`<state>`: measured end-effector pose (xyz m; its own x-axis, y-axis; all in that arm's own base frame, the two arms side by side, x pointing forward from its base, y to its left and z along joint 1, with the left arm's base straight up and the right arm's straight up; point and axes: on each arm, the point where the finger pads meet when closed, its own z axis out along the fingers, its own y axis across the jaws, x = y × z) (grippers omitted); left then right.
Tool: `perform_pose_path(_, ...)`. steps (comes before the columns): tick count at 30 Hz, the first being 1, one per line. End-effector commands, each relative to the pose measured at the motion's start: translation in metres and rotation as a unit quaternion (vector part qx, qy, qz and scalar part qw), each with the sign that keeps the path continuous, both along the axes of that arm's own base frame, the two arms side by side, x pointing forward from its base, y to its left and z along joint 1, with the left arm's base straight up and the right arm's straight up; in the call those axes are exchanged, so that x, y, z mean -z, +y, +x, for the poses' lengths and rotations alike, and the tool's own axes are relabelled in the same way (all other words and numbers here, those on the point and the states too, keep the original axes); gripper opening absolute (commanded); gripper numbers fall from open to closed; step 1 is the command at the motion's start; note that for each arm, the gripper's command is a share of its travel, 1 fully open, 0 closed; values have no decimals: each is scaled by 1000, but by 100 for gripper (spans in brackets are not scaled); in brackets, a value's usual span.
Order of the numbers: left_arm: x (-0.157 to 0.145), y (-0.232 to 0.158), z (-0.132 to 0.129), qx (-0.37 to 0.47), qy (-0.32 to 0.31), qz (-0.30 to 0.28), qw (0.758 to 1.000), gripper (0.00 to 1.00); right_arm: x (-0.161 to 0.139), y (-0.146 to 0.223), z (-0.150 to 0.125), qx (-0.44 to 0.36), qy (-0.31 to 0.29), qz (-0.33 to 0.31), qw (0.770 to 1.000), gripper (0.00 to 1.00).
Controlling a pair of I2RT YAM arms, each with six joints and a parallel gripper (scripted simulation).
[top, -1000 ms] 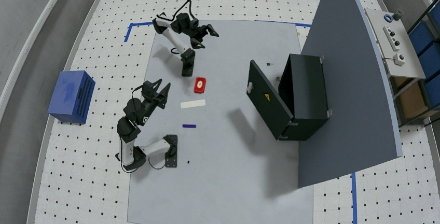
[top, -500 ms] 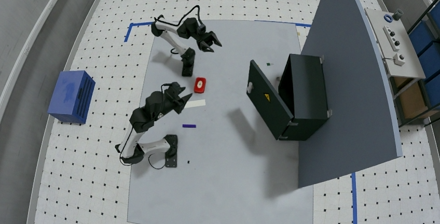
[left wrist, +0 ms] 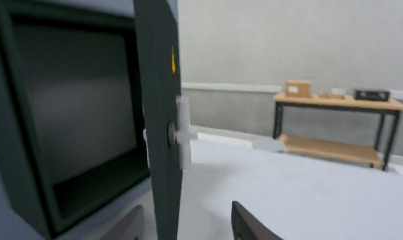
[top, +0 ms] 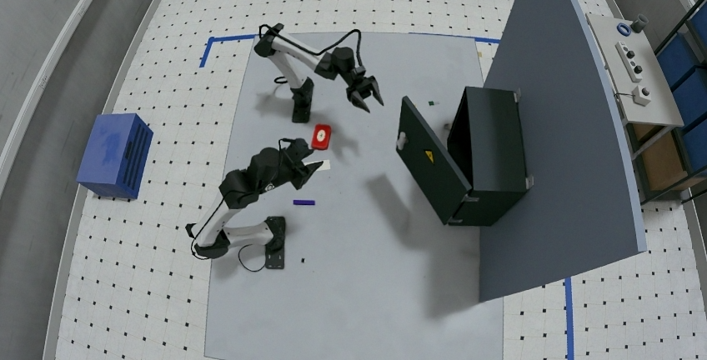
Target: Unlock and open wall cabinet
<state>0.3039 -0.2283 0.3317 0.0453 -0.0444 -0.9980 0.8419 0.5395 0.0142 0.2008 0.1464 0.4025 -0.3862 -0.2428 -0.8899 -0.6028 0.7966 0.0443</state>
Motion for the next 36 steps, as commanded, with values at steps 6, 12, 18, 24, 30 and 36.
perform_pose_path(6, 16, -22, 30, 66, -29, 2, 997, 51, -8, -1, 2, 4, -14, 10, 1000, 44)
perform_pose_path(12, 43, -35, 57, 86, -13, 16, 996, 51, -7, -1, 2, 4, -14, 10, 1000, 44)
perform_pose_path(18, 58, -49, 74, 93, -1, 21, 995, 51, -7, -1, -1, 0, -12, 8, 1000, 44)
perform_pose_path(24, 67, -57, 79, 96, 14, 24, 995, 51, -7, -1, -1, 0, -12, 8, 1000, 44)
perform_pose_path(30, 67, -65, 83, 92, 14, 24, 995, 51, -7, -1, -1, 0, -12, 8, 1000, 44)
perform_pose_path(36, 66, -73, 87, 92, 8, 22, 995, 51, -7, -1, -1, 0, -12, 8, 1000, 44)
